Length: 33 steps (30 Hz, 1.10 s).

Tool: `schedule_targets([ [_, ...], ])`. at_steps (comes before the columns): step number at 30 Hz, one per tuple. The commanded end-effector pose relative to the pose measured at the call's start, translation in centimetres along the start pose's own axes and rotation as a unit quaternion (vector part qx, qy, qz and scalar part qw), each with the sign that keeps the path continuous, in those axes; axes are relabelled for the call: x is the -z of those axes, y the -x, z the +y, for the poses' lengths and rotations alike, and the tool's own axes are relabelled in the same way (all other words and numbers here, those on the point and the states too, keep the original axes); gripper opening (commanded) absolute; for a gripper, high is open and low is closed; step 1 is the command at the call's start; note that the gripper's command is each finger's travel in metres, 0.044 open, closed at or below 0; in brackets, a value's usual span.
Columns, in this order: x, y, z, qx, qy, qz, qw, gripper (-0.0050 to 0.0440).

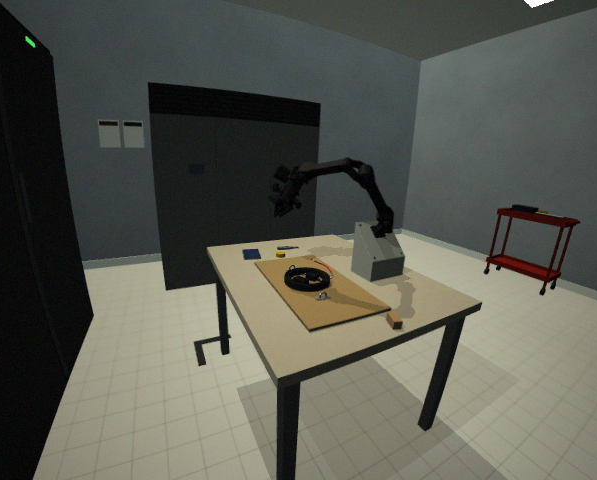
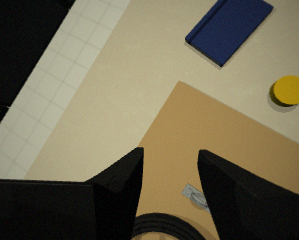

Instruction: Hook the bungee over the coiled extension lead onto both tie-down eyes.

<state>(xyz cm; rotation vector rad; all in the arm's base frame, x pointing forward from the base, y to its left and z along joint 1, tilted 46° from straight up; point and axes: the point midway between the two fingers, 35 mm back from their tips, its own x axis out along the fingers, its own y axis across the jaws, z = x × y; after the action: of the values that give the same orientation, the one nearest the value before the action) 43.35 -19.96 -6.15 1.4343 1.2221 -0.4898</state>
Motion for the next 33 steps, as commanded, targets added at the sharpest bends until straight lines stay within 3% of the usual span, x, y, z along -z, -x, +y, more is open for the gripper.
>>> schedule_targets([
  [1, -0.2, 0.3, -0.2, -0.004, 0.033, -0.001, 0.999, 0.015],
  [15, 0.5, -1.2, -2.7, 0.009, 0.16, 0.02, 0.987, 0.015],
  [33, 1.6, -2.6, -5.6, 0.013, 0.327, 0.05, 0.944, 0.015],
])
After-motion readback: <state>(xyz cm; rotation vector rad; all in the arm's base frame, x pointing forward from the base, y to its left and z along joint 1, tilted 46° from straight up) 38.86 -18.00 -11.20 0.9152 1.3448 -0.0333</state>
